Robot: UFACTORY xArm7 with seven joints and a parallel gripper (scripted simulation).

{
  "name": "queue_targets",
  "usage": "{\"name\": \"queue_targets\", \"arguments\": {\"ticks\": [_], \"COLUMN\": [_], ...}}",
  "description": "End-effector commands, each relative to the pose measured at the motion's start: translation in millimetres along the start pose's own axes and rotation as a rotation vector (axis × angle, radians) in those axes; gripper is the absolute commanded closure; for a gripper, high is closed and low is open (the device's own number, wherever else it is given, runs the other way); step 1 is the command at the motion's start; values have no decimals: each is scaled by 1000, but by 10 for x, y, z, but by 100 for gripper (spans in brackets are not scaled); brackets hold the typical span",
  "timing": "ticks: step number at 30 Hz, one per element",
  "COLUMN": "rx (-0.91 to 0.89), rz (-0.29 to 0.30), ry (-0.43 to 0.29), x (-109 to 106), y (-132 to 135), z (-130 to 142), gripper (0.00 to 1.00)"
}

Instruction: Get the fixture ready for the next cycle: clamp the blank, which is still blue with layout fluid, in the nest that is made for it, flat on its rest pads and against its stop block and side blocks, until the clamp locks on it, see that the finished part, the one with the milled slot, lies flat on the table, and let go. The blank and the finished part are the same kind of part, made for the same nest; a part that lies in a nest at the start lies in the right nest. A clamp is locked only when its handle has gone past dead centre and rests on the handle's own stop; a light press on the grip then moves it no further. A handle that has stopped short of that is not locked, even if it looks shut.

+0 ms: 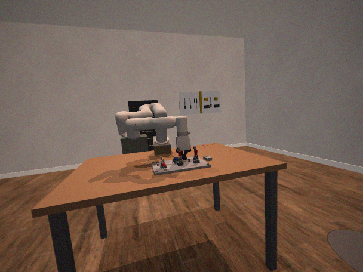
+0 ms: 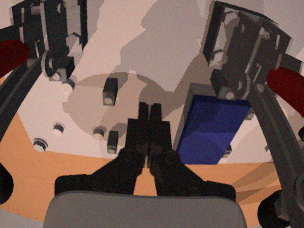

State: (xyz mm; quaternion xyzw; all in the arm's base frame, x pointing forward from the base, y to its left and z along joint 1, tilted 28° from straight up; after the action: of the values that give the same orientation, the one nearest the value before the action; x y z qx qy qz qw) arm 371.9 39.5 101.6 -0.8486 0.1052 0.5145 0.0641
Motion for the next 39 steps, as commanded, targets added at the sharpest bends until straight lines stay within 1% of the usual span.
{"name": "queue_targets", "arguments": {"ticks": [1, 39], "rx": [0, 0], "rz": [-1, -1], "ry": [2, 2], "x": [-7, -7], "y": [28, 108], "z": [-7, -14], "gripper": [100, 100]}}
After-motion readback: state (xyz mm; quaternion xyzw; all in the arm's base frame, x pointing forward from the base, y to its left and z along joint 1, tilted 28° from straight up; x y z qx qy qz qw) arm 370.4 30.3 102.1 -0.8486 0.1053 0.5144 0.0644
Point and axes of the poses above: the point where the finger pads meet when closed, its own x axis out along the fingers, its own y axis across the jaws, z = x × y, the point moved 1 cm from there along -x, back along the fingers, and after that the axes turned 5 degrees about x, right-handed, at the moved point
